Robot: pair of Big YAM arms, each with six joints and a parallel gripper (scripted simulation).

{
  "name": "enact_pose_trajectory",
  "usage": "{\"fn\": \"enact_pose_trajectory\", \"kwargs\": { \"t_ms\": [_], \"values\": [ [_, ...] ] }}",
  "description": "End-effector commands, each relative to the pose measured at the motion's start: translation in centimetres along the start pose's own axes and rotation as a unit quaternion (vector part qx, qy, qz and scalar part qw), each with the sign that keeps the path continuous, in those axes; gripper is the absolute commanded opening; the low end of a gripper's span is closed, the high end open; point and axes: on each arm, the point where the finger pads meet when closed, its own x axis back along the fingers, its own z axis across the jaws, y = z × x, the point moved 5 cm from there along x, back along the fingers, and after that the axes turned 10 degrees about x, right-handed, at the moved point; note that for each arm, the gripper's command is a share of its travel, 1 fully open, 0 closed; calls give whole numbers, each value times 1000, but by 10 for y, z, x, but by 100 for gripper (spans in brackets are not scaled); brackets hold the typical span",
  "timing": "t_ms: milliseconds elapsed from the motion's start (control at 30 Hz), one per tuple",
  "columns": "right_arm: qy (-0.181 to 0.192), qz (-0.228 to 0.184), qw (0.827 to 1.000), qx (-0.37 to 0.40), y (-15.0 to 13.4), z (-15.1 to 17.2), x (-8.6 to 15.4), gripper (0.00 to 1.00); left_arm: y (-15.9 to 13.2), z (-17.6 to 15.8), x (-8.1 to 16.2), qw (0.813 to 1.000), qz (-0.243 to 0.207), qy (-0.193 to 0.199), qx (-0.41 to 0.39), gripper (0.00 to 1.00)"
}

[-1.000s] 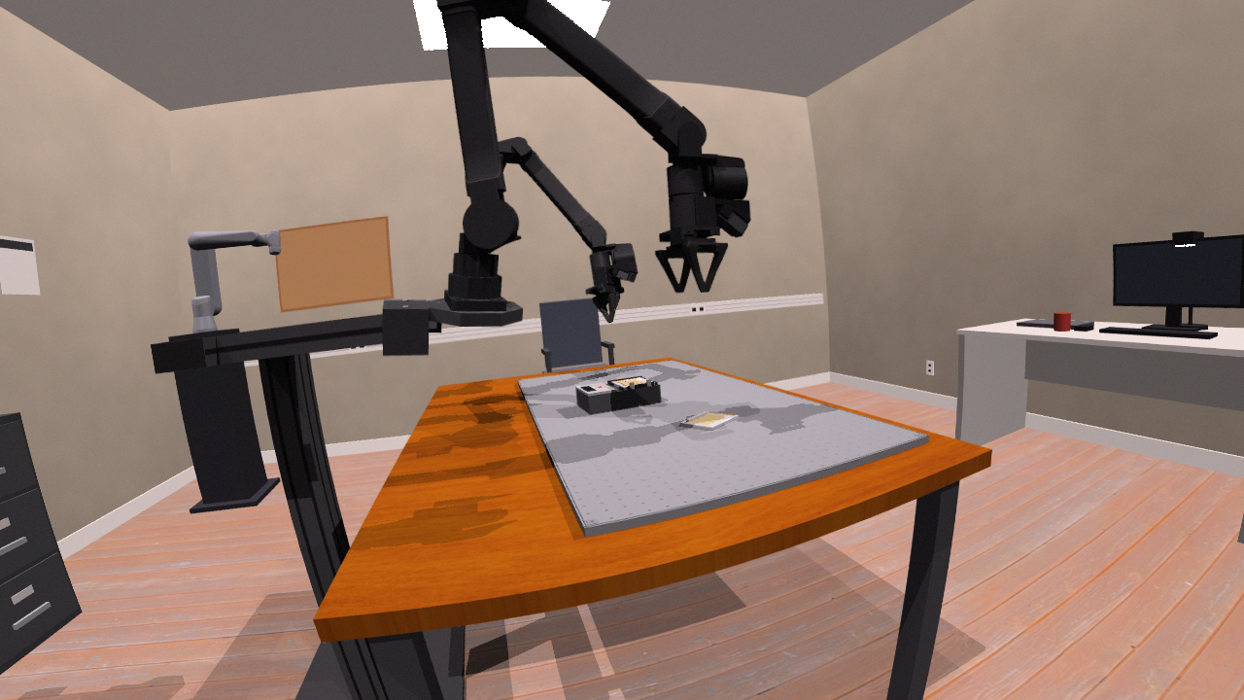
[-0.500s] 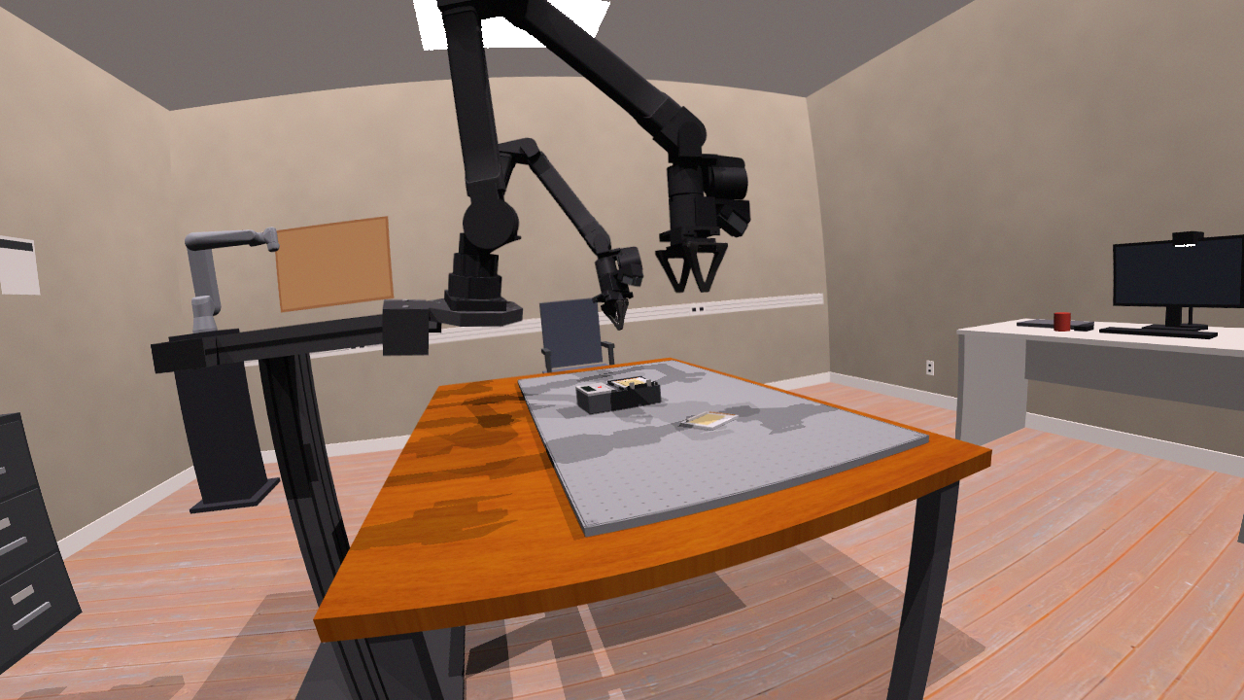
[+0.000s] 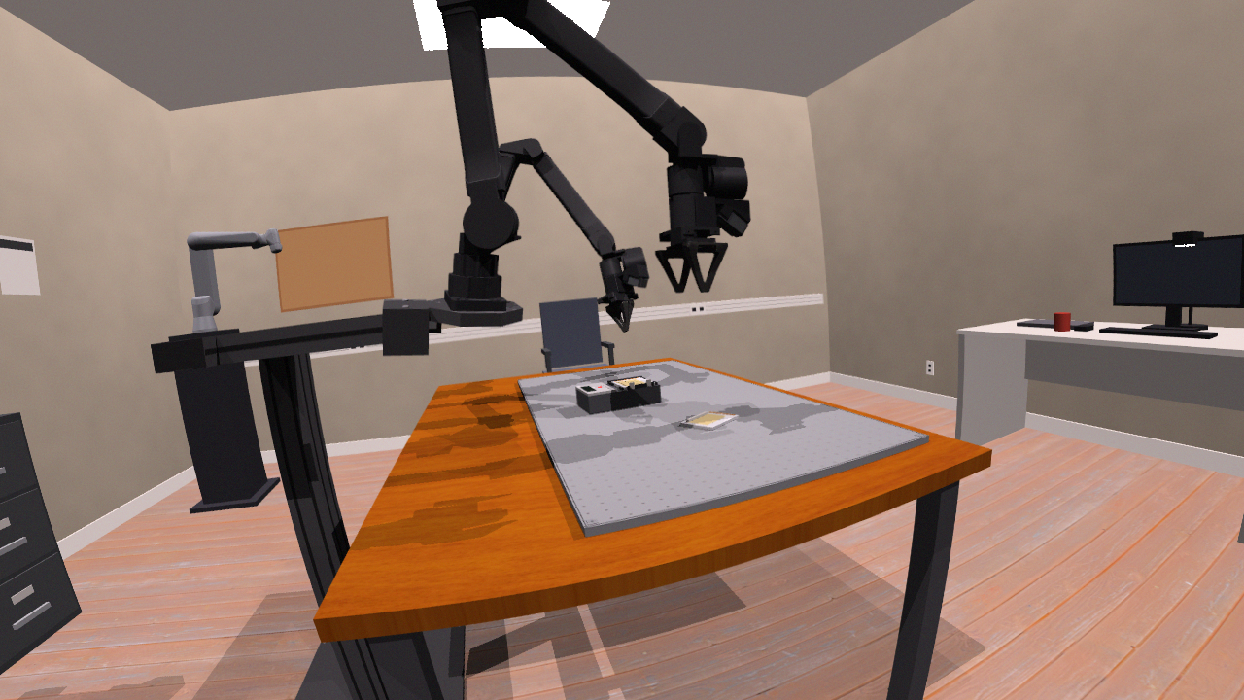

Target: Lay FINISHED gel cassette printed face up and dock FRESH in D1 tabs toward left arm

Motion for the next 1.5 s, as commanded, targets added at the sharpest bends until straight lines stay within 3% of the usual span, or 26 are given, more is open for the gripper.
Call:
{"fn": "enact_pose_trajectory", "kwargs": {
  "t_ms": [0, 1467],
  "values": [
    [-6, -22, 1000, 0, 12, -9, 18, 100, 23, 9, 12, 1000, -21, 12, 6, 0],
    [-6, -22, 1000, 0, 12, -9, 18, 100, 11, 20, 24, 1000, -16, 11, 15, 0]
  ]
}}
